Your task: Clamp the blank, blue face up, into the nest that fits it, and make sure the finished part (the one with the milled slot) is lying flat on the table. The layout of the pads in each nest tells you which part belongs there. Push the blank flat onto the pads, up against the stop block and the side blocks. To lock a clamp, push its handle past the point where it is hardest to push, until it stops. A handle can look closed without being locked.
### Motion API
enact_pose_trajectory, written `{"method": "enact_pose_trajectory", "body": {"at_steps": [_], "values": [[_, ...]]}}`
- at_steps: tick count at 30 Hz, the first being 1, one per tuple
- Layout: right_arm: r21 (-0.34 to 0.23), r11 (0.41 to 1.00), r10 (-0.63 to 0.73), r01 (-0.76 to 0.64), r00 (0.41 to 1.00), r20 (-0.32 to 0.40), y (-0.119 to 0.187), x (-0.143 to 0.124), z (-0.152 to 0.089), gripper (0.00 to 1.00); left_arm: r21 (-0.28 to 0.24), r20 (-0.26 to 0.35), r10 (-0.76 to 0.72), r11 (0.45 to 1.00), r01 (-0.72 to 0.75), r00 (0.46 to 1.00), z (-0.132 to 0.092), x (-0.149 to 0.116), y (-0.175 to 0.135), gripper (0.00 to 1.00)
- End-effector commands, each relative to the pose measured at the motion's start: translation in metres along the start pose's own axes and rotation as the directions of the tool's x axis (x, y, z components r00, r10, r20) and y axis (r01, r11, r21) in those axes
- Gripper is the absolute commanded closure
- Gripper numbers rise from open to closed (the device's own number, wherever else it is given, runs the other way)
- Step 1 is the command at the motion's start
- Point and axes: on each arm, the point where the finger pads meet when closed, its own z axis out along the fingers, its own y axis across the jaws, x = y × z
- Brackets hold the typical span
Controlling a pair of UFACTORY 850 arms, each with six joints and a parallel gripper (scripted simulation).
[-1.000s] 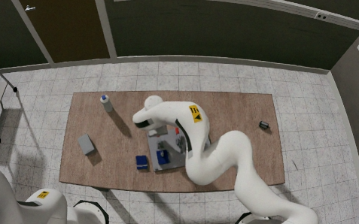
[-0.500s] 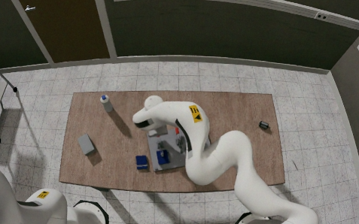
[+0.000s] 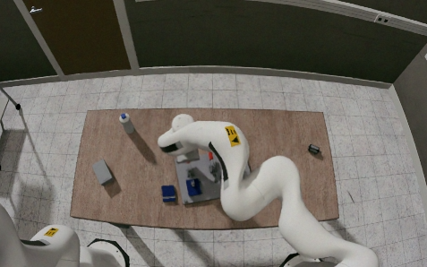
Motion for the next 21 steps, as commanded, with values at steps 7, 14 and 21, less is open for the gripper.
{"method": "enact_pose_trajectory", "body": {"at_steps": [7, 14, 21], "values": [[0.000, 1.000, 0.000, 0.000, 1.000, 0.001, 0.0003, -0.0007, -0.0012, 1.00, 0.000, -0.002, 0.000, 1.000, 0.000, 1.000, -0.0009, 0.0004, 0.0000, 0.00], [0.000, 1.000, 0.000, 0.000, 1.000, 0.001, 0.0003, -0.0007, -0.0015, 1.00, 0.000, -0.002, 0.000, 1.000, 0.000, 1.000, -0.0009, 0.0004, 0.0000, 0.00], [0.000, 1.000, 0.000, 0.000, 1.000, 0.001, 0.0003, -0.0007, -0.0046, 1.00, 0.000, -0.002, 0.000, 1.000, 0.000, 1.000, -0.0009, 0.0004, 0.0000, 0.00]]}}
